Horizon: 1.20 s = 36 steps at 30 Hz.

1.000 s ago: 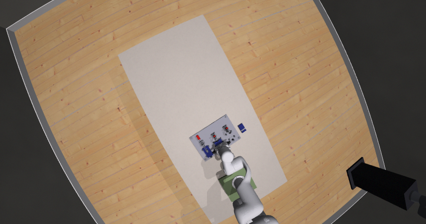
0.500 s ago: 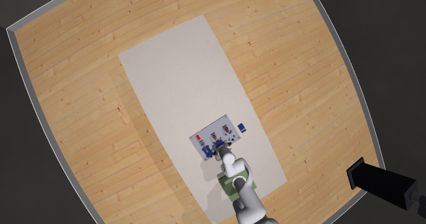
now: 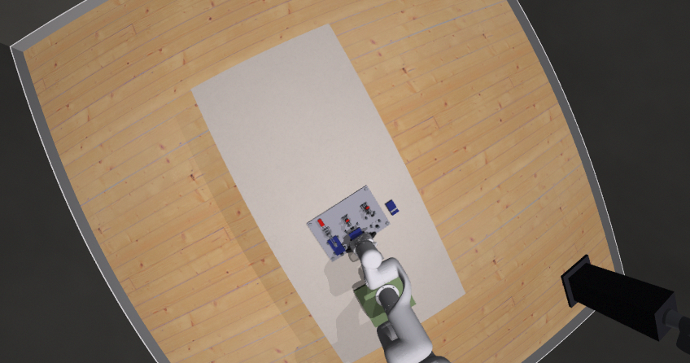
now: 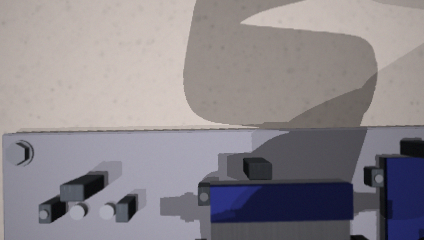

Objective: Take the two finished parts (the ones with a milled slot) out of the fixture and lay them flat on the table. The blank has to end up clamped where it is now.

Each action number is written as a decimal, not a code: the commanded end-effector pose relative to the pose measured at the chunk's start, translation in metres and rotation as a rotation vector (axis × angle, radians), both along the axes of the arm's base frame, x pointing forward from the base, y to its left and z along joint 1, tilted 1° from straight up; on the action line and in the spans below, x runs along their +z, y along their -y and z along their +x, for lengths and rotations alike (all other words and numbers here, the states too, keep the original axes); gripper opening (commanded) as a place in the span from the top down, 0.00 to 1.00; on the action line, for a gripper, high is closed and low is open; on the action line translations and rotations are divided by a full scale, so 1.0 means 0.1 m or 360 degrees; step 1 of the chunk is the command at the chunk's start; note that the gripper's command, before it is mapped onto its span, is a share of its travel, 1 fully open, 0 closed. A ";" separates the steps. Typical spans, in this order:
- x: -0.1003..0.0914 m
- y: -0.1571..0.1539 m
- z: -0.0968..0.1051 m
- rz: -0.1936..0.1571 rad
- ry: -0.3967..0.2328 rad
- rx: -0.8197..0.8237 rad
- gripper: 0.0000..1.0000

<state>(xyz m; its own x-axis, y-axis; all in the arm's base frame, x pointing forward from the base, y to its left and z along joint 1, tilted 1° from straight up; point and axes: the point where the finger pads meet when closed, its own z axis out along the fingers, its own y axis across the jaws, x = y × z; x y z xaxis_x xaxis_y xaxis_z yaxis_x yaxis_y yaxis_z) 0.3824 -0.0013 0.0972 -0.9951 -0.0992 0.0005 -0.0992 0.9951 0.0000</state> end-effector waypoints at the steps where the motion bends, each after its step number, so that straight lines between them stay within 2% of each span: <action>1: 0.02 0.00 0.01 0.0000 0.0007 0.0000 1.00; 36: 0.02 -0.08 0.01 0.0000 0.0007 0.0000 1.00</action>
